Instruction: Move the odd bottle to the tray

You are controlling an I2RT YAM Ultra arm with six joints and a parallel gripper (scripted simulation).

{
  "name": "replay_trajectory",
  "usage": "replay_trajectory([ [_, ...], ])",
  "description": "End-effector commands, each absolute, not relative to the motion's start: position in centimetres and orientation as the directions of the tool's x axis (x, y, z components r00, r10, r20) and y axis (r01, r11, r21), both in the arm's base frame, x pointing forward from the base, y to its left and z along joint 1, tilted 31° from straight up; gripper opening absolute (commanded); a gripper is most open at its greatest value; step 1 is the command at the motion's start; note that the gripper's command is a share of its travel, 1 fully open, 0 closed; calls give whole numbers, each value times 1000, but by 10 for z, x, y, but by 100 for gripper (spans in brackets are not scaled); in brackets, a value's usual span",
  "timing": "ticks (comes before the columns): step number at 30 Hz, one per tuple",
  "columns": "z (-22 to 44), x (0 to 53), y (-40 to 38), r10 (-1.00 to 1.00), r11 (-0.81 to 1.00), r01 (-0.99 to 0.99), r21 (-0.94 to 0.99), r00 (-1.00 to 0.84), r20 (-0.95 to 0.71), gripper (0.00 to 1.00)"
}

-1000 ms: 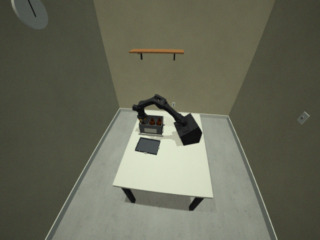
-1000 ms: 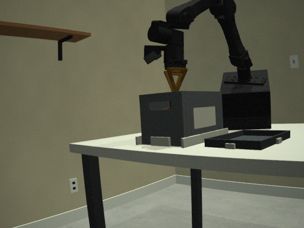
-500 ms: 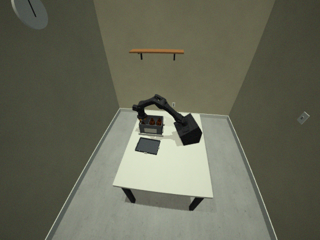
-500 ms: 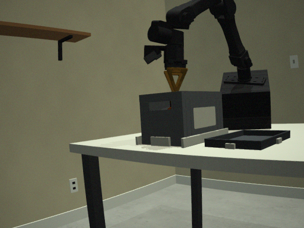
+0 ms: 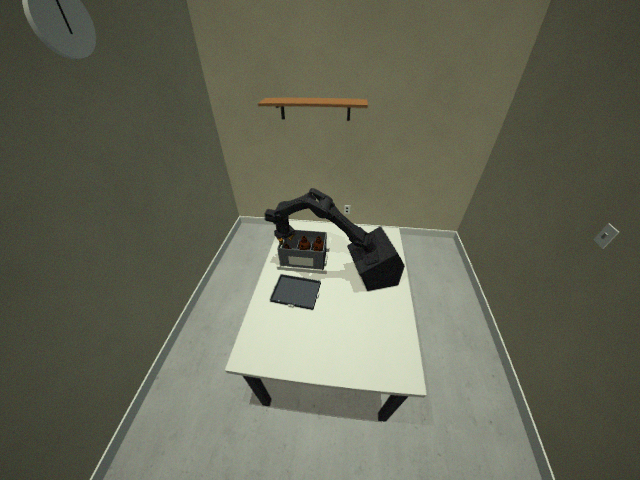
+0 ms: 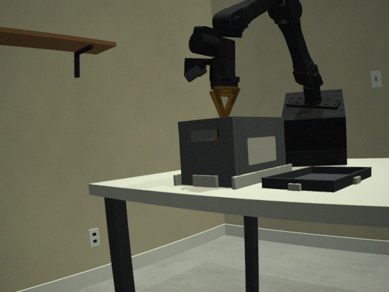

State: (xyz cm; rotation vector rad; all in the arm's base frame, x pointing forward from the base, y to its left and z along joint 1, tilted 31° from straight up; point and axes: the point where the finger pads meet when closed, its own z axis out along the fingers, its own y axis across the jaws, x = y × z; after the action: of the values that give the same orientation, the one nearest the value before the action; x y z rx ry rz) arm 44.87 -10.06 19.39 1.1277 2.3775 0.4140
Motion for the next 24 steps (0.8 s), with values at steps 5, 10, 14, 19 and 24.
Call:
replay_trajectory([
  [5, 211, 453, -112, 788, 615, 634, 469, -521, -328, 61],
  [10, 221, 453, -112, 784, 620, 620, 481, -512, -352, 61],
  [14, 221, 452, -112, 784, 620, 619, 482, -511, -352, 61],
  [19, 221, 452, -112, 784, 620, 619, 482, -511, -352, 61],
  [24, 221, 452, -112, 784, 620, 619, 482, -511, -352, 61],
])
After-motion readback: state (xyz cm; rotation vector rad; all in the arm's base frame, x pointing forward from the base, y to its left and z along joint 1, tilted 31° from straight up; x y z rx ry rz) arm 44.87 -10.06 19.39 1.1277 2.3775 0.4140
